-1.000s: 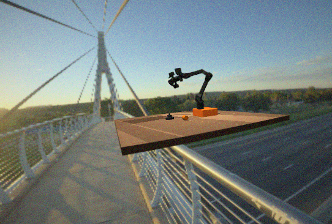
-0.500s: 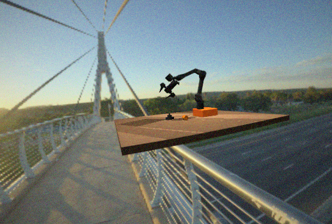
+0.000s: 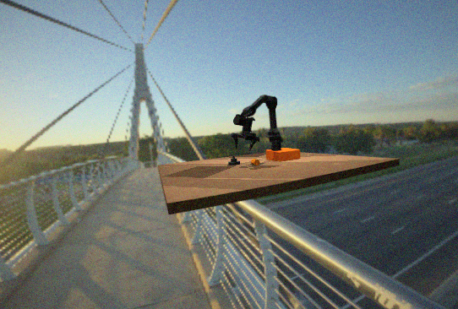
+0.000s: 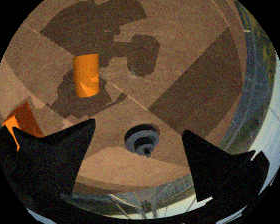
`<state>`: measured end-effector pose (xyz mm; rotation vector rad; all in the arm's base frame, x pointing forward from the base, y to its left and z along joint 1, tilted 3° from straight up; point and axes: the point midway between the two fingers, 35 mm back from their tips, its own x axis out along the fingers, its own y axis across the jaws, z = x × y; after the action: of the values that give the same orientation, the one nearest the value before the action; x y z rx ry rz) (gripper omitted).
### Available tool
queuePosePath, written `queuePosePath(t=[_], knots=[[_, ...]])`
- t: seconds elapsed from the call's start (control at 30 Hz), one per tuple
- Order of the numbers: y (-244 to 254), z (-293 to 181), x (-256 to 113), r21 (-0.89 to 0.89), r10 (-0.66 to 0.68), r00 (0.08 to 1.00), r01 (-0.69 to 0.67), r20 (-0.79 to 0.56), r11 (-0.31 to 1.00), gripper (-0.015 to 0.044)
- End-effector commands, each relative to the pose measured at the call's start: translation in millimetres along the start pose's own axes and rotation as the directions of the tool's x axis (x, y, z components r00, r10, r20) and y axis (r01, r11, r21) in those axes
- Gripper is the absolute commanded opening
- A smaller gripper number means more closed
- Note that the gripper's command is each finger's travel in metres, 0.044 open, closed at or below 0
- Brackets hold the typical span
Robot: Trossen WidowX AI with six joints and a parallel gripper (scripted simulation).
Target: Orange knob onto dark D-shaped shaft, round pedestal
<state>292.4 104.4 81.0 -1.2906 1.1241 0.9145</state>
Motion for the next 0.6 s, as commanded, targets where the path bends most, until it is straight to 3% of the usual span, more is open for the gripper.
queuePosePath(t=[0.0, 0.3, 0.57], knots=[[59.4, 40.1, 5.6, -0.093, 0.191, 0.981, -0.194, -0.038, 0.977, 0.0440], [68.9, 44.7, 7.1, -0.105, 0.216, 0.975, -0.221, -0.050, 0.970, 0.0440], [74.5, 47.5, 29.4, -0.105, 0.217, 0.975, -0.221, -0.050, 0.970, 0.0440]])
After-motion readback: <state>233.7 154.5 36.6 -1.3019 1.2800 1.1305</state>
